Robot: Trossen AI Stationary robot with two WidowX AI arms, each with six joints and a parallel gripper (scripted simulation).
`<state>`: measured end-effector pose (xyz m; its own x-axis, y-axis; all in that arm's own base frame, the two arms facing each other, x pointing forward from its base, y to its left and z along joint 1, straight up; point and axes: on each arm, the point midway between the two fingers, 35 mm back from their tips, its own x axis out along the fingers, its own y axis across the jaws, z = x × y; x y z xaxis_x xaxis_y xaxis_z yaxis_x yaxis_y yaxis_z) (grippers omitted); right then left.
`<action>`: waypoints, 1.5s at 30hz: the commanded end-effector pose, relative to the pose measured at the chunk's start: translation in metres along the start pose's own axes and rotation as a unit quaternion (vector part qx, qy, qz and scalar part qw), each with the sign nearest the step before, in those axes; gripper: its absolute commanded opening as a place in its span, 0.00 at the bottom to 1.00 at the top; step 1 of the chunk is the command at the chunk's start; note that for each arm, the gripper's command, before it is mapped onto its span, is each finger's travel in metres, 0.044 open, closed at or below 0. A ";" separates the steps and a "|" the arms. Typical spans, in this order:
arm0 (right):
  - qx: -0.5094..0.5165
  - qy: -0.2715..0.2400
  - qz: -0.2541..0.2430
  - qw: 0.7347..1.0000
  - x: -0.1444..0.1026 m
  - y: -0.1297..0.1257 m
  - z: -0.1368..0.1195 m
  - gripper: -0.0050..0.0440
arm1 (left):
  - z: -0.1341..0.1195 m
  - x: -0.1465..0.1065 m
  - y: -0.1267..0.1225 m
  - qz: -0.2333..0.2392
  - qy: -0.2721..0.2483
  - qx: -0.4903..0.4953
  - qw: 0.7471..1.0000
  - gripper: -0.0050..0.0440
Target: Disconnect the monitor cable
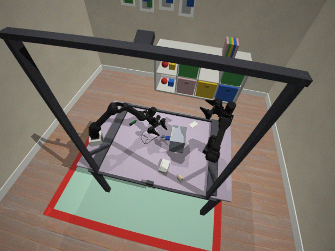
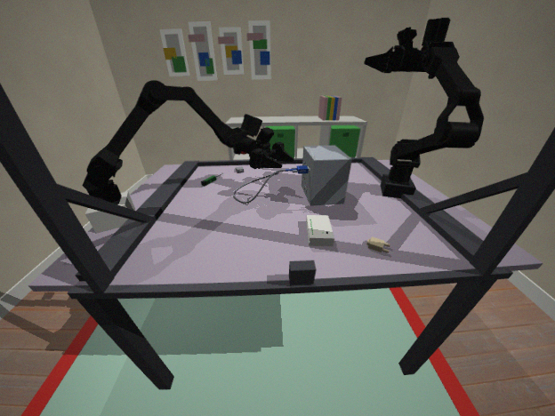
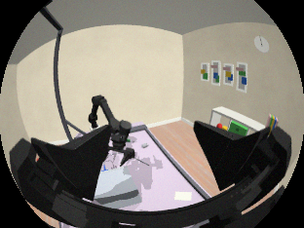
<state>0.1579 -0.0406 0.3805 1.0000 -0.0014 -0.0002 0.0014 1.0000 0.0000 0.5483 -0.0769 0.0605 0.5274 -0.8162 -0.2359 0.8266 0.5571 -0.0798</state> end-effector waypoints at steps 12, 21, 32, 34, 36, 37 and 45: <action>-0.003 -0.001 0.001 1.000 0.000 0.001 0.003 1.00 | 0.062 0.057 0.012 0.135 0.136 -0.083 0.978 1.00; -0.003 -0.001 0.001 1.000 0.000 0.001 0.003 1.00 | 0.081 0.061 -0.008 0.220 0.246 -0.121 0.936 1.00; -0.003 -0.001 0.001 1.000 0.000 0.001 0.003 1.00 | 0.092 0.052 -0.027 0.267 0.310 -0.127 0.903 1.00; -0.003 -0.001 0.001 1.000 0.000 0.001 0.003 1.00 | 0.092 0.052 -0.027 0.267 0.311 -0.127 0.903 1.00; -0.003 -0.001 0.001 1.000 0.000 0.001 0.003 1.00 | 0.092 0.052 -0.027 0.267 0.311 -0.127 0.903 1.00; -0.003 -0.001 0.001 1.000 0.000 0.001 0.003 1.00 | 0.091 0.052 -0.027 0.267 0.311 -0.127 0.903 1.00; -0.003 -0.001 0.001 1.000 0.000 0.001 0.003 1.00 | 0.083 0.055 -0.026 0.267 0.311 -0.127 0.903 1.00</action>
<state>0.1579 -0.0406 0.3805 1.0000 -0.0014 -0.0002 0.0014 1.0000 0.0000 0.5721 -0.1489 0.1207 0.5402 -0.2198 -0.8123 0.3779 0.9258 0.0007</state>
